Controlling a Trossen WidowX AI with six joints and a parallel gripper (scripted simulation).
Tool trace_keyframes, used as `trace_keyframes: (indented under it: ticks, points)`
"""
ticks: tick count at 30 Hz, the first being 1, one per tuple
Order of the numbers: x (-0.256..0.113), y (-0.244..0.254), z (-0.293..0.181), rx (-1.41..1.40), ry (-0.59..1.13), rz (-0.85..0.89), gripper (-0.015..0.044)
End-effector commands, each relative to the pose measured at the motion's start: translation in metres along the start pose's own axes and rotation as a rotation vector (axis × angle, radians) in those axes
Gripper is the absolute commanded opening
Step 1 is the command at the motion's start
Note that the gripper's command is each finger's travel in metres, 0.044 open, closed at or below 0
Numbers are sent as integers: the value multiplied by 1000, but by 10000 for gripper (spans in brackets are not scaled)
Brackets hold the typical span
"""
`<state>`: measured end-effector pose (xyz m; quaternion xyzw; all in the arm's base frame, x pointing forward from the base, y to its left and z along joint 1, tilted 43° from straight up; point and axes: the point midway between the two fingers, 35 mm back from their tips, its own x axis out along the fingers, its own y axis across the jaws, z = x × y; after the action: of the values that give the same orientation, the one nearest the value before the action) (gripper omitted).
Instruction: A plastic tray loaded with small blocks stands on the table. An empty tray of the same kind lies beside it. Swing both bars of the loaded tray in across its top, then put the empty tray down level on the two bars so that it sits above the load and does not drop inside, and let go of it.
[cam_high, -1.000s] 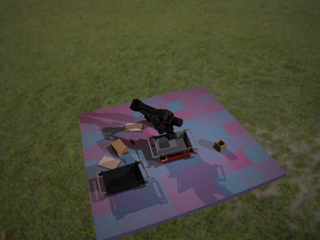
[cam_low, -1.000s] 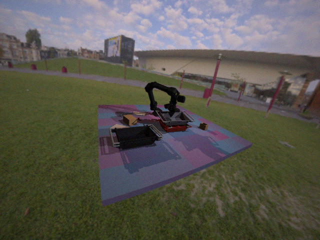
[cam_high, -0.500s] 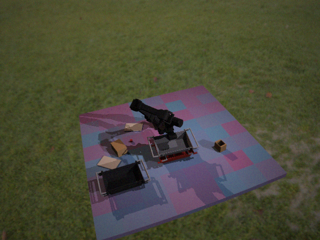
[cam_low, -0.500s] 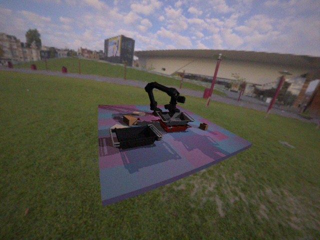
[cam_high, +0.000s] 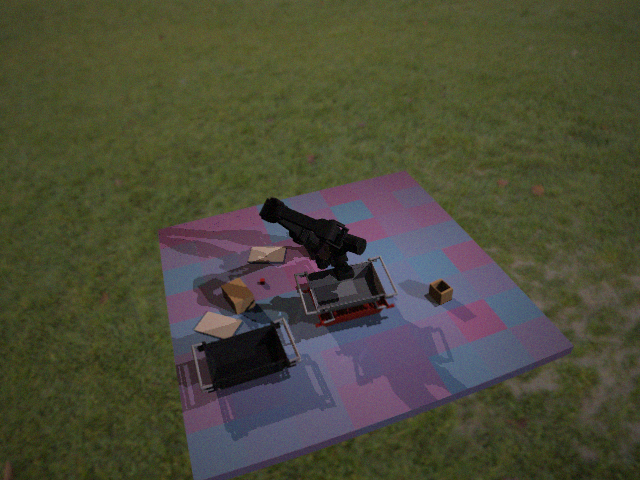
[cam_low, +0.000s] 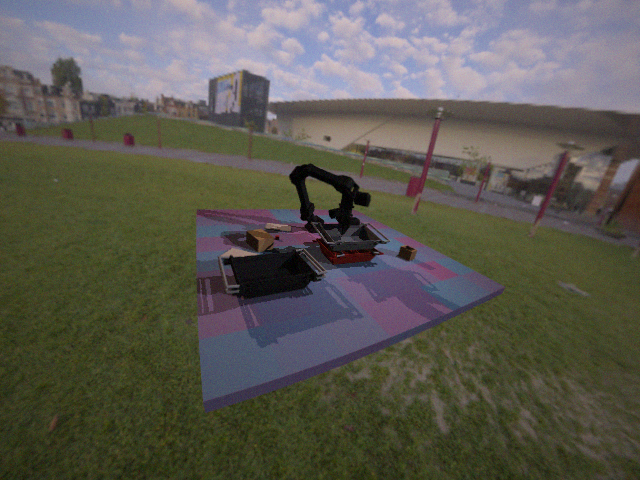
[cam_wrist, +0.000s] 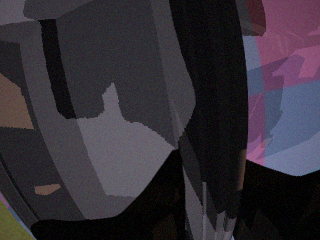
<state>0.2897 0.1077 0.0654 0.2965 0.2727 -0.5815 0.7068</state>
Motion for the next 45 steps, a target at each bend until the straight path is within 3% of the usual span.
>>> trace_keyframes:
  ticks: [1,45]
  points:
    - [6,-6,-2,-23,2,-35,0]
    - [14,-8,-5,-23,2,-35,0]
